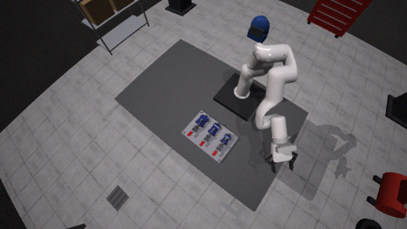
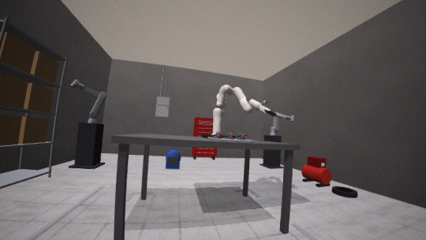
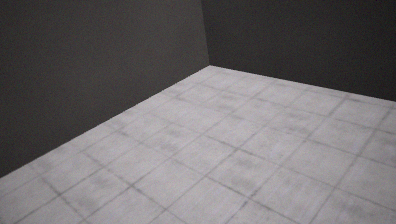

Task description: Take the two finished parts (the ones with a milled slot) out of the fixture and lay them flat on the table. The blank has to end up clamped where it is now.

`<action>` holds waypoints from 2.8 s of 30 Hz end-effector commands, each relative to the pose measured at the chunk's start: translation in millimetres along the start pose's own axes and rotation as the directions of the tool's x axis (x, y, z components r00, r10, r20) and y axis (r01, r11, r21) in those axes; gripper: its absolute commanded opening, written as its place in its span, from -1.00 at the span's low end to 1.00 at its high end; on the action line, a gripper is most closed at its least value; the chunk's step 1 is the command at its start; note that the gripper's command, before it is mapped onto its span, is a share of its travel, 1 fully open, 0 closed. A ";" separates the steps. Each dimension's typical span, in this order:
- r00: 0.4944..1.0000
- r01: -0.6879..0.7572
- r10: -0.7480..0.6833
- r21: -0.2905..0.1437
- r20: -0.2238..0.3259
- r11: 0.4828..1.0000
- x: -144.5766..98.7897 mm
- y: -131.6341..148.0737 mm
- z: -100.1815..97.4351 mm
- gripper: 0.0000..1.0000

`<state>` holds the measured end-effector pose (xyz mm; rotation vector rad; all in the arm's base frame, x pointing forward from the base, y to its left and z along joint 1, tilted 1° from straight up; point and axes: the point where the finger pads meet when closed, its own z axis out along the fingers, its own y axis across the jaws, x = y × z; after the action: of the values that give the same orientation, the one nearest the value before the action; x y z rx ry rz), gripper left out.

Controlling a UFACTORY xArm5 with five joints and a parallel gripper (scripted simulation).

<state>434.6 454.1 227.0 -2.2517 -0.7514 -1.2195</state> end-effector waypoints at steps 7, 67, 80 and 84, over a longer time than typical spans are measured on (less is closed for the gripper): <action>1.000 0.000 0.000 0.001 -0.005 1.000 2.4 -0.4 -0.5 1.00; 0.182 -0.905 0.963 -0.418 -0.201 0.084 -49.6 194.2 -65.8 1.00; -0.178 -0.849 0.890 -0.392 -0.419 -0.354 -71.8 235.0 -100.3 1.00; -0.257 -0.812 0.843 -0.367 -0.472 -0.453 -77.7 244.0 -109.9 1.00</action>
<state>495.1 200.8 179.6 -2.1068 1.6371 -0.3565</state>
